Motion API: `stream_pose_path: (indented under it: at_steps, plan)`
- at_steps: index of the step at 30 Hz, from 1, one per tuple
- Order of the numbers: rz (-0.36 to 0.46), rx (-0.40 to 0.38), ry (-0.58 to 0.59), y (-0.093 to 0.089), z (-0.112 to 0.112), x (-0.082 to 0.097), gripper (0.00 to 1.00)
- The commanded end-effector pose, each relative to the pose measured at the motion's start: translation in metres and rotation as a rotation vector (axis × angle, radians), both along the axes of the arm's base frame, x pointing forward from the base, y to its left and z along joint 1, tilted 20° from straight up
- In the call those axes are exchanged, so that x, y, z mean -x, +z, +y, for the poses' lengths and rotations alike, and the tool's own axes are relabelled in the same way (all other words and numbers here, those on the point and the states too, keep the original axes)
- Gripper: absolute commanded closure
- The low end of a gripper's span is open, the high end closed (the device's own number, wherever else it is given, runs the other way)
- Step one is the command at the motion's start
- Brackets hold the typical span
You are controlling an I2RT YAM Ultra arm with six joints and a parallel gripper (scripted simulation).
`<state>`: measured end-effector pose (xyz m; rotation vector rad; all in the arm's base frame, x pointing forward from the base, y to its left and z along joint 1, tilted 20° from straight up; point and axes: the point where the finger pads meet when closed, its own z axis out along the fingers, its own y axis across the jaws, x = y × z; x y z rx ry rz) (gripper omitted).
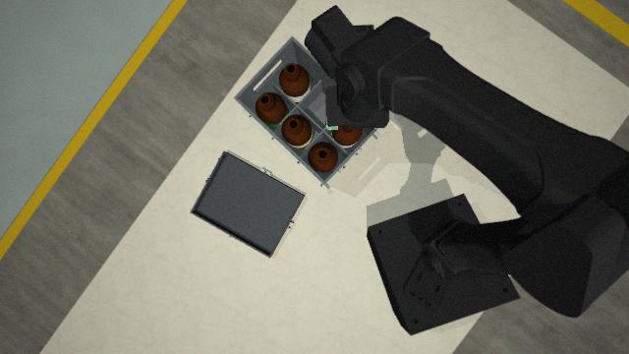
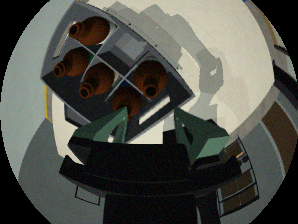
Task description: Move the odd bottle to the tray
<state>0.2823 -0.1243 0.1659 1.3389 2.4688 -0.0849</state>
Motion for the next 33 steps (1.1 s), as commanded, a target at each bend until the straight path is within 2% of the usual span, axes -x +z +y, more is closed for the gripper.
stream_pose_path:
  at_steps: [1,17,18,33]
  plan:
    - [-0.049,0.029,0.000,0.0257,0.0009,-0.0008,0.39]
    - [-0.048,0.030,0.000,0.0264,0.0008,-0.0004,0.39]
    - [-0.073,0.039,0.000,0.0289,-0.0012,-0.0060,1.00]
    - [-0.073,0.039,0.001,0.0289,-0.0012,-0.0060,1.00]
